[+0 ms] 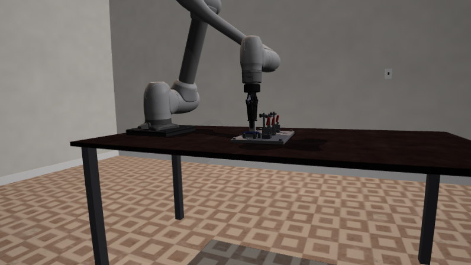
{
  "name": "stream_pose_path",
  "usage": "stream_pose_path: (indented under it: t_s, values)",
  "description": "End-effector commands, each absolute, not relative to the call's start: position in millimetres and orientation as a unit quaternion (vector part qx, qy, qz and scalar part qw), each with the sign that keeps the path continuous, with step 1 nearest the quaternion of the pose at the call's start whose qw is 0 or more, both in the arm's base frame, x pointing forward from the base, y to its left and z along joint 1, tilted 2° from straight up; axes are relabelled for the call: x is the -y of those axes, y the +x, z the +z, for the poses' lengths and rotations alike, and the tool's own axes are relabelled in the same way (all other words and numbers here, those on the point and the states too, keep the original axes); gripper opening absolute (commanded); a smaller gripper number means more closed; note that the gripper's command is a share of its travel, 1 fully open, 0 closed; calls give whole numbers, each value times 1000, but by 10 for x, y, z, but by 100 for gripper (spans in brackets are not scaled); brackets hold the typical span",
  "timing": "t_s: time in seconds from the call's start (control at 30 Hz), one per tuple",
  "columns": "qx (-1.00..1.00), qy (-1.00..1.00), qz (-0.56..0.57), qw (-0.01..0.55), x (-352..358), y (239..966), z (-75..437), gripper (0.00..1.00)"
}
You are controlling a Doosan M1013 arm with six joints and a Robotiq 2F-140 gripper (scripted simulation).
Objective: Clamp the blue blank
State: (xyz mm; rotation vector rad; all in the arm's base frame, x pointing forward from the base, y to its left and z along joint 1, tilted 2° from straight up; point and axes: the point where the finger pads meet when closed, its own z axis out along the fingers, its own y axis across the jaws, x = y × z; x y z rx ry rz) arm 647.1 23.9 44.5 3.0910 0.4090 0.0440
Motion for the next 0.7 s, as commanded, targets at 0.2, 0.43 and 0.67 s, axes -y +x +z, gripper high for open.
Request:
stream_pose_path:
  t_s: [0.2,0.43,0.67]
  values:
    - [-131,991,14,12,-388,6431,442,0]
    - [-131,991,14,12,-429,6419,449,0]
    - [-131,991,14,12,-432,6414,612,0]
